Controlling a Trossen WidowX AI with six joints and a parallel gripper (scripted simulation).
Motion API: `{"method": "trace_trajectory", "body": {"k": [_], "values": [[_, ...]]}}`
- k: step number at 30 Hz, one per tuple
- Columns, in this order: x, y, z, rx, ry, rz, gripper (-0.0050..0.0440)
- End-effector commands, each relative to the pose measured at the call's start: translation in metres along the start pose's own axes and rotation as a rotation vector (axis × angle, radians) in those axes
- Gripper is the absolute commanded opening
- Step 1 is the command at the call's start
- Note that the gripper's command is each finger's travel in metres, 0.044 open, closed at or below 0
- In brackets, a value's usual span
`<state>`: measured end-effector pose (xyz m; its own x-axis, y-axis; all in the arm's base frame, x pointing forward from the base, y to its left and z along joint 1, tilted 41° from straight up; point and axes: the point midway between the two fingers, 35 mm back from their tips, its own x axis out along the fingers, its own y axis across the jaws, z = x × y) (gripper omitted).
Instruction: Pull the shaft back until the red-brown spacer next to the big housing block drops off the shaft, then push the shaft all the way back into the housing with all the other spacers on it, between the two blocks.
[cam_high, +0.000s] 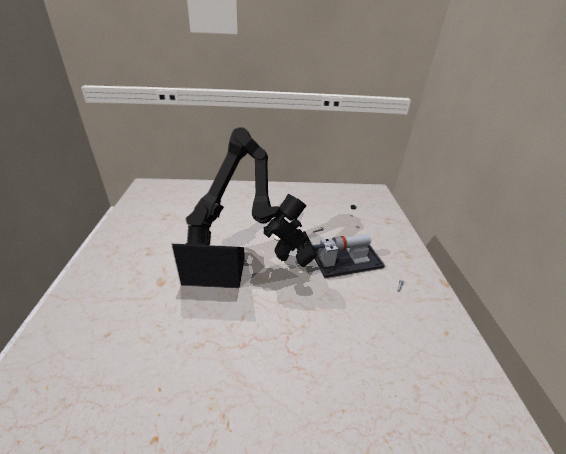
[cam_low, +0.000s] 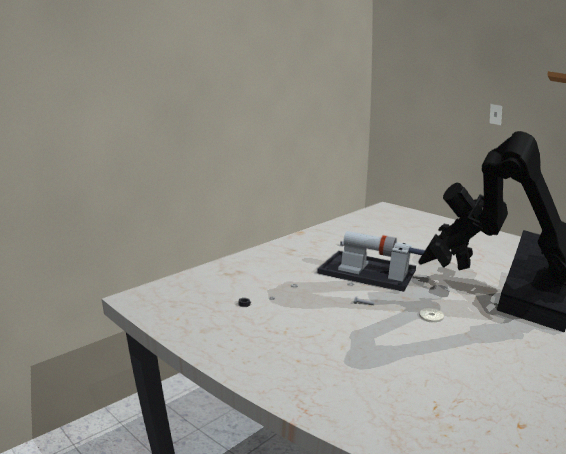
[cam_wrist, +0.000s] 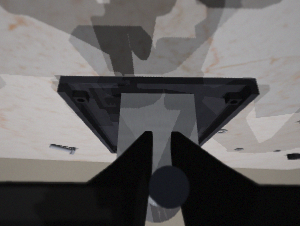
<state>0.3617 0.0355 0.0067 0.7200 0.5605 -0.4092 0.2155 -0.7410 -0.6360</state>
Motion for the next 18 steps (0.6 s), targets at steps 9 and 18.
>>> {"method": "trace_trajectory", "body": {"k": [9,18], "values": [[-0.0039,-0.0031,-0.0058,-0.022,0.018,-0.007,-0.005],[-0.0027,-0.0017,-0.0056,-0.017,0.017,-0.005,-0.005]]}}
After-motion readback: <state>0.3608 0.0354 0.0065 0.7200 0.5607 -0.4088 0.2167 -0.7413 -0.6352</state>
